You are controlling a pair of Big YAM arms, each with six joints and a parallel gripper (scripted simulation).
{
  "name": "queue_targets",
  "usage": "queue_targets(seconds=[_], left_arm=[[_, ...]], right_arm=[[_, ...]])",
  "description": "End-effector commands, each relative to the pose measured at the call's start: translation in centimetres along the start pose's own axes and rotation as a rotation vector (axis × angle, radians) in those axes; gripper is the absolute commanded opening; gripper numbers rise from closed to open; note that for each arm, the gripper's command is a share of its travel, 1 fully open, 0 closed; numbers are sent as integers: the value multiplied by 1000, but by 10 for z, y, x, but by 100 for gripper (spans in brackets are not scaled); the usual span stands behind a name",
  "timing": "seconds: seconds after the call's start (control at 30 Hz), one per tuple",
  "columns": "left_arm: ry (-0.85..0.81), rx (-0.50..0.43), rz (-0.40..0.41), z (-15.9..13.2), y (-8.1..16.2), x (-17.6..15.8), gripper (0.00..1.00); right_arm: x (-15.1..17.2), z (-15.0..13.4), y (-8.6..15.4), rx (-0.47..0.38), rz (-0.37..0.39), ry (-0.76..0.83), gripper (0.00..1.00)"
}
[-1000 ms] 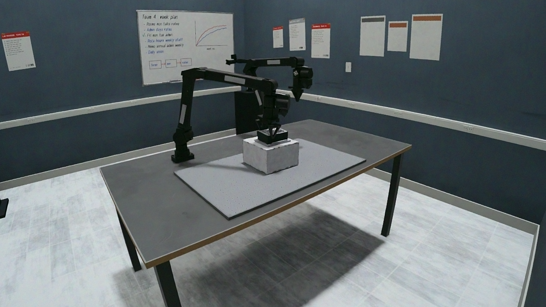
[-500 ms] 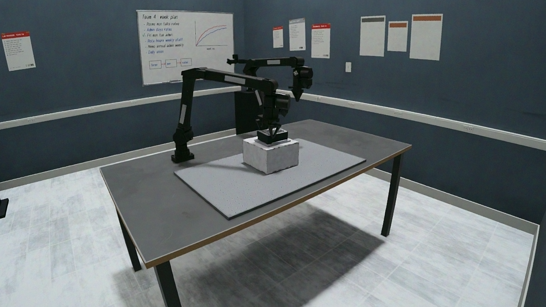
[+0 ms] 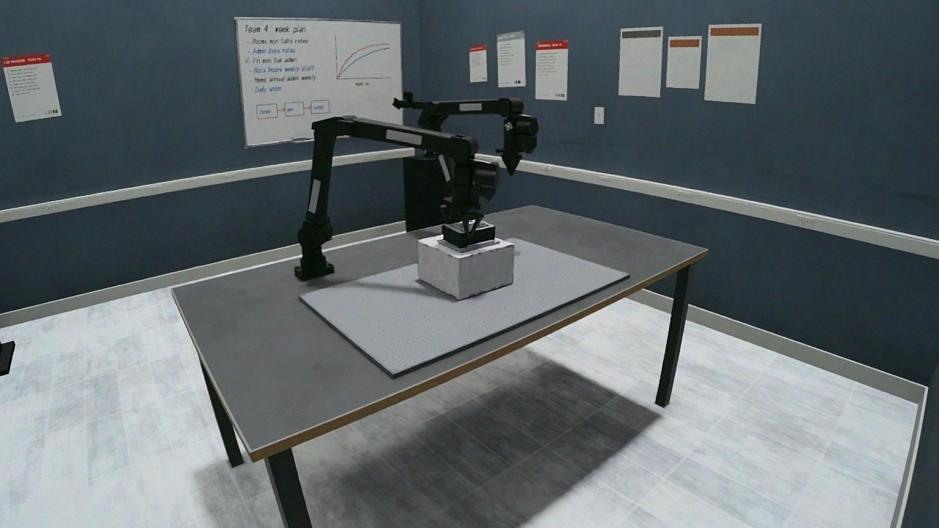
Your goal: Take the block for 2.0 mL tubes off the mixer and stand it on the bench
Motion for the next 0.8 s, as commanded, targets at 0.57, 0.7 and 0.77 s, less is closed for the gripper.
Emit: queue_targets(seconds=[0.57, 0.7, 0.77], left_arm=[[5, -50, -1, 12, 19, 3, 0], [5, -53, -1, 13, 20, 3, 0], [5, -54, -1, 13, 21, 3, 0]], right_arm=[[-17, 13, 27, -32, -70, 34, 0], [-17, 13, 27, -32, -70, 34, 0], [-18, 13, 27, -32, -70, 34, 0]])
Point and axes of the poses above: on each arm, the point where the finger pads meet when closed, its own y axis back along the fingers, its own x axis across the jaws, z = x × y, the point moved 2 cm from there along y, back along the fingers, and after that the axes turned 11 degrees about y, right-handed, at the moved point
